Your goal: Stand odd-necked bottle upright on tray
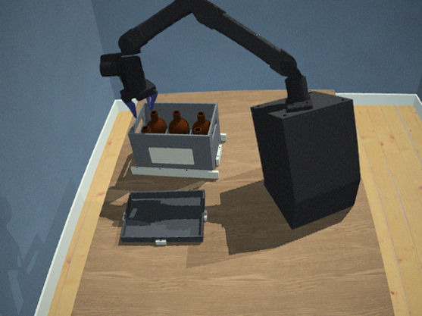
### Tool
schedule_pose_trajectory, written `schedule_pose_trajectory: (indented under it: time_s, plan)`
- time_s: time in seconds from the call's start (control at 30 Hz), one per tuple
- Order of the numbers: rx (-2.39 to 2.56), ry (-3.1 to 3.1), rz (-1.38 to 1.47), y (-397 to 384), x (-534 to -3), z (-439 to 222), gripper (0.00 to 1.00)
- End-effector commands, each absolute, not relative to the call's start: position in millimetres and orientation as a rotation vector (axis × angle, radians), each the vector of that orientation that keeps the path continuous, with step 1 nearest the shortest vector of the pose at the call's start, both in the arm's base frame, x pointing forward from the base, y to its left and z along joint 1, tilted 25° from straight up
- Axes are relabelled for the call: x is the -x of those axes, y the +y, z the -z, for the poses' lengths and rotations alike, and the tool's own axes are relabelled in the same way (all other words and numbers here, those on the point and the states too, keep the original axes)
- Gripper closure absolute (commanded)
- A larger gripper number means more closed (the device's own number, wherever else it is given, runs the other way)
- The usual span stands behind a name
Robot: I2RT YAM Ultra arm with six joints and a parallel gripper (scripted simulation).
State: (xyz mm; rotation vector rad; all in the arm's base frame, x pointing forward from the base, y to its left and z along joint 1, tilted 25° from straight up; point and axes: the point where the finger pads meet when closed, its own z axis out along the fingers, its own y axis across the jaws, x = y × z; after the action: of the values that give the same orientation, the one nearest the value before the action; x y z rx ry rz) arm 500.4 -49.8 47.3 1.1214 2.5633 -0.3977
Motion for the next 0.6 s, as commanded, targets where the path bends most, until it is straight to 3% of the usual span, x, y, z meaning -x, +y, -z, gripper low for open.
schedule_pose_trajectory:
  time_s: [0.0,0.23,0.27,0.57]
  plan:
    - [-1.093,2.522,0.369,-38.2,-507.8,-73.6,0.39]
    - [-1.093,2.522,0.369,-38.2,-507.8,-73.6,0.39]
    - [-1.089,2.524,0.37,-38.2,-507.8,-73.6,1.0]
    - [-1.089,2.524,0.37,-38.2,-507.8,-73.6,1.0]
